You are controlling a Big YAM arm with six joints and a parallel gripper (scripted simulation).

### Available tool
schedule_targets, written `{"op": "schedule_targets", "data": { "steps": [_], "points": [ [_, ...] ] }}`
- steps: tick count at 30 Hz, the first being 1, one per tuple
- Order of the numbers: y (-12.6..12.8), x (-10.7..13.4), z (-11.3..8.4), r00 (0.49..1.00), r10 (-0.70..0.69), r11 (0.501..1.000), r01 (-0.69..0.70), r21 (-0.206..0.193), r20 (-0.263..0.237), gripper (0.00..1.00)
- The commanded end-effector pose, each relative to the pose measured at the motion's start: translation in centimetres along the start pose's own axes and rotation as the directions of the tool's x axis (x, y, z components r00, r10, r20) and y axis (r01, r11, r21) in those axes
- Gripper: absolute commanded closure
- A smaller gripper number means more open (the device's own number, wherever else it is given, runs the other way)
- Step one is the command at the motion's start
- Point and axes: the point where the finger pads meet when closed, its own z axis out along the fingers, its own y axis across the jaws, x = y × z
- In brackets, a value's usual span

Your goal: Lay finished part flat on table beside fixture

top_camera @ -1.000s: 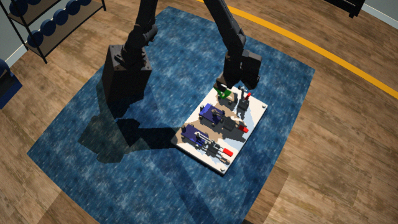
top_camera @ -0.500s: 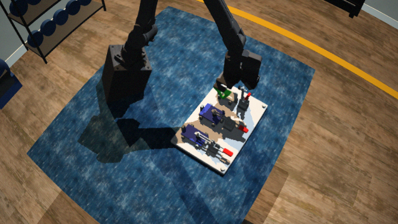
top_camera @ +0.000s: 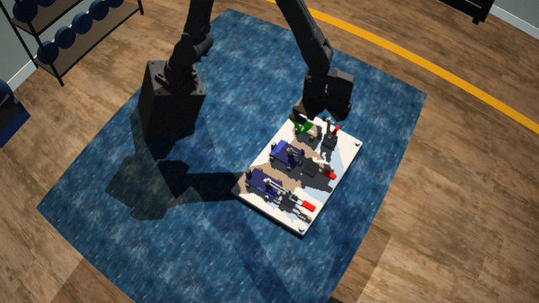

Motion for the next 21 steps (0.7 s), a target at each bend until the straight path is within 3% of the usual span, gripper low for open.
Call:
{"op": "schedule_targets", "data": {
  "steps": [1, 21],
  "points": [
    [1.60, -2.46, -1.82, 0.999, -0.010, 1.000, 0.011, -0.014, 0.052, 0.08],
    [1.45, -2.41, -1.38, 0.999, -0.007, 1.000, 0.008, -0.011, 0.041, 0.08]
  ]
}}
